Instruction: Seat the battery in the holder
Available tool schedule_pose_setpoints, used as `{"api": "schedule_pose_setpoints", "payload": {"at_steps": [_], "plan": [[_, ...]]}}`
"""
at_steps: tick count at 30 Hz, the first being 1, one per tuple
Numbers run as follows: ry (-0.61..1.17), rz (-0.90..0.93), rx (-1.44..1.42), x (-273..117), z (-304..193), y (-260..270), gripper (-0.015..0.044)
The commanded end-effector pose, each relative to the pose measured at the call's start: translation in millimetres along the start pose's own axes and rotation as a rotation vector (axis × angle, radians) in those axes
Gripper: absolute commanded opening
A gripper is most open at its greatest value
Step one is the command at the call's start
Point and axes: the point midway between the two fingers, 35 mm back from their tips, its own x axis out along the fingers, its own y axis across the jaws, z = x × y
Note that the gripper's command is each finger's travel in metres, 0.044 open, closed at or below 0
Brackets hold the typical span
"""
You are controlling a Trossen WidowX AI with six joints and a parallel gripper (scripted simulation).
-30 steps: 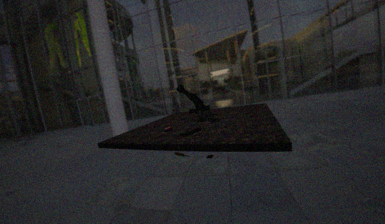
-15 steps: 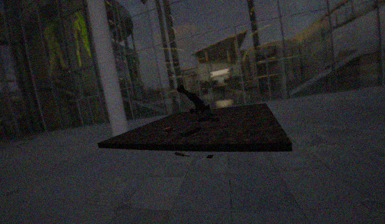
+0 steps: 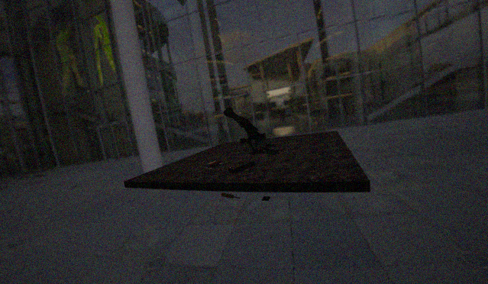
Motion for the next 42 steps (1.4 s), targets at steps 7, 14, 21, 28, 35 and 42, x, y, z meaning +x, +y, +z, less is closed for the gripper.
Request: {"api": "schedule_pose_setpoints", "payload": {"at_steps": [7, 14, 21, 28, 35, 42], "plan": [[0.072, 0.008, 0.004, 3.9, -2.0, 1.3, 0.0074], [0.111, 0.012, 0.007, 5.5, -0.9, 1.3, 0.0074], [0.149, 0.015, 0.01, 7.0, 0.2, 1.2, 0.0074], [0.188, 0.018, 0.014, 8.4, 1.2, 1.1, 0.0074], [0.227, 0.021, 0.017, 9.7, 2.1, 0.8, 0.0074], [0.266, 0.023, 0.02, 10.8, 3.0, 0.4, 0.0074]]}}
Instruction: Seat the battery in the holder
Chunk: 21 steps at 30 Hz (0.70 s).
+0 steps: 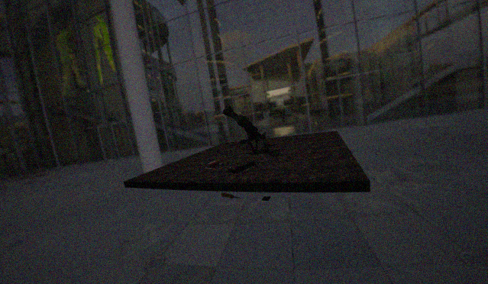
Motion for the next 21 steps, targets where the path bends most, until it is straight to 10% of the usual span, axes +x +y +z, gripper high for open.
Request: {"api": "schedule_pose_setpoints", "payload": {"at_steps": [1, 21], "plan": [[0.039, -0.003, 0.001, 2.4, -2.9, -0.3, 0.0074], [0.147, 0.003, 0.011, 4.3, -0.3, -2.0, 0.0074]]}}
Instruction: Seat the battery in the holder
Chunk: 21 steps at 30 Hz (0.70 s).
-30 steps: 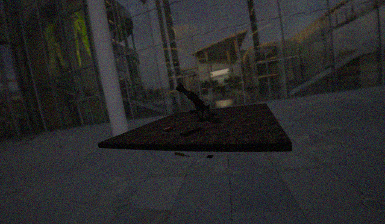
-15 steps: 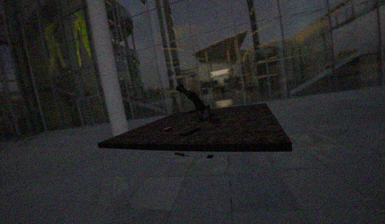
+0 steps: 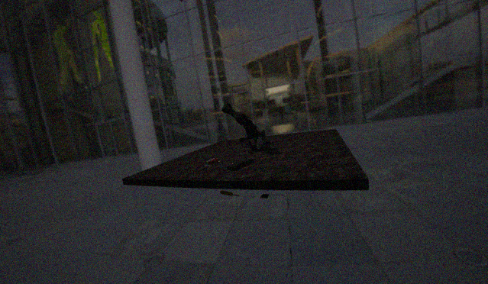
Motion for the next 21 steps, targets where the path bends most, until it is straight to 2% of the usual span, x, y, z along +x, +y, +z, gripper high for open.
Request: {"api": "schedule_pose_setpoints", "payload": {"at_steps": [1, 21], "plan": [[0.037, -0.003, 0.001, 2.0, -2.2, -0.9, 0.0074], [0.098, 0.001, 0.005, 2.5, 3.7, -2.1, 0.0074]]}}
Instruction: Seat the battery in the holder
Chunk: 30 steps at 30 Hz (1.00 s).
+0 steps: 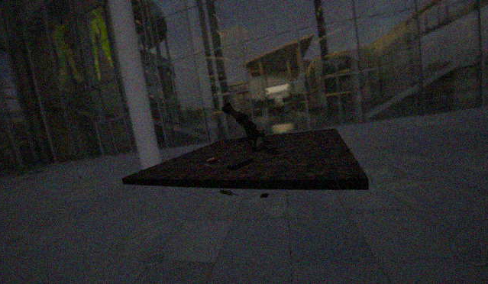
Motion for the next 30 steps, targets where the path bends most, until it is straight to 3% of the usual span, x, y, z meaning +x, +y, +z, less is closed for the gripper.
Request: {"api": "schedule_pose_setpoints", "payload": {"at_steps": [1, 25, 29, 30], "plan": [[0.01, 0.0, 0.002, 0.4, 1.8, -0.2, 0.0074], [0.012, 0.0, 0.004, 0.1, 9.8, -0.4, 0.0074], [0.012, 0.0, 0.004, 0.1, 9.8, -0.4, 0.0176], [0.012, 0.0, 0.004, 0.1, 9.8, -0.4, 0.0176]]}}
